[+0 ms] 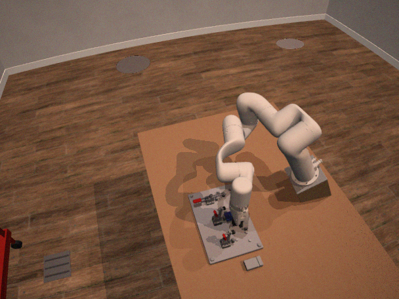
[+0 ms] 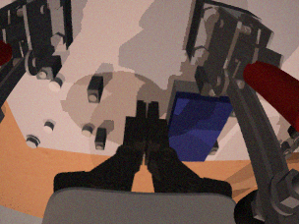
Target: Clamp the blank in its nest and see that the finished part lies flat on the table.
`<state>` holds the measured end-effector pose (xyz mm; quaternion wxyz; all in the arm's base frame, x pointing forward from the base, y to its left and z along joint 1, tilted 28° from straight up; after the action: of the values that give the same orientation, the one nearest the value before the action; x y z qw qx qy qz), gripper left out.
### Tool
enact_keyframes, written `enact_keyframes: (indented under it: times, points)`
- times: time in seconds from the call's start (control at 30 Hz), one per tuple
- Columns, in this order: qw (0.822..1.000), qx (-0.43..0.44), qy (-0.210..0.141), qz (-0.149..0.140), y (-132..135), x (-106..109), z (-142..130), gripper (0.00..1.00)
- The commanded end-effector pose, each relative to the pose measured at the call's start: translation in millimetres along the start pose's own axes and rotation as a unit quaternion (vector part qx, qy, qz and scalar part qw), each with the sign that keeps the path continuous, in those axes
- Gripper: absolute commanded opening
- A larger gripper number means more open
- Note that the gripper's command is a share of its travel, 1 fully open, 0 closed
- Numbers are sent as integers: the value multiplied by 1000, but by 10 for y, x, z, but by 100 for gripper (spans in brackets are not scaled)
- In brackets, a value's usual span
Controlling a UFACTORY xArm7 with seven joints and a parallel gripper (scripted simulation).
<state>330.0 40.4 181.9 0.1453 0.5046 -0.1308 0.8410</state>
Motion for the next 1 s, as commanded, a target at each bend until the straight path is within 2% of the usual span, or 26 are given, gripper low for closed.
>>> enact_keyframes:
  times: [0.0,0.97]
  points:
    - [1000,0,1,0,18,7,6,0]
    - [1000,0,1,0,53,7,15,0]
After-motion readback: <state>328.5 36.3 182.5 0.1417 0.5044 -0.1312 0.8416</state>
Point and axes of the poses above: the point where the finger pads meet when closed, its own x axis back along the fingers, its own y axis across the jaws, z = x × y, the point moved 10 cm from there along x, back along the fingers, and after that the axes turned 14 degrees about -x, right-handed, at the moved point
